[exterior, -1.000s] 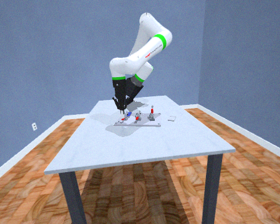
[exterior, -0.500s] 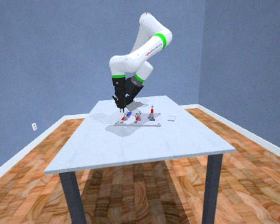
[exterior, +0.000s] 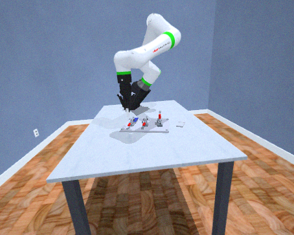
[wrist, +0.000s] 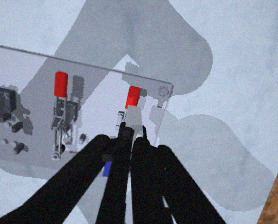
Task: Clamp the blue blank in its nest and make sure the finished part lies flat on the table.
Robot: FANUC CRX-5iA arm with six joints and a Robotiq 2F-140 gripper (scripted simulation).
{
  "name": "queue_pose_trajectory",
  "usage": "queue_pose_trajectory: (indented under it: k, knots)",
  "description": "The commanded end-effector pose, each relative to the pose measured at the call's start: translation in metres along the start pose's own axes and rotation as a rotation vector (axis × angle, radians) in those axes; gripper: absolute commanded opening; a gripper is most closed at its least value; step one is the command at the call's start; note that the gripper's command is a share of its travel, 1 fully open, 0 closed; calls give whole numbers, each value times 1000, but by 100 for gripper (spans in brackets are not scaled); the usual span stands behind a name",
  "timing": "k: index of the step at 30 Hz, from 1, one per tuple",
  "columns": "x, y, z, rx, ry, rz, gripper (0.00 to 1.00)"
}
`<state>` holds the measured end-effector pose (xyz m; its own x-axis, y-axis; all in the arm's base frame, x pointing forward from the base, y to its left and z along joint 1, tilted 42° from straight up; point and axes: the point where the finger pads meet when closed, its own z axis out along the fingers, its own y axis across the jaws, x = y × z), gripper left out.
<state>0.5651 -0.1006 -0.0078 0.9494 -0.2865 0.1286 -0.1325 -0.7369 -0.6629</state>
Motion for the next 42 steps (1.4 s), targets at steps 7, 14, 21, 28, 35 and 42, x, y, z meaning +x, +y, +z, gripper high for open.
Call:
queue_pose_trajectory:
  k: [7, 14, 21, 28, 35, 42]
  knots:
    - [0, 0, -14, 0, 0, 0, 0]
    - [0, 0, -14, 0, 0, 0, 100]
    - [0, 0, -14, 0, 0, 0, 100]
    - [0, 0, -14, 0, 0, 0, 100]
    - [0, 0, -14, 0, 0, 0, 100]
    - [0, 0, -14, 0, 0, 0, 100]
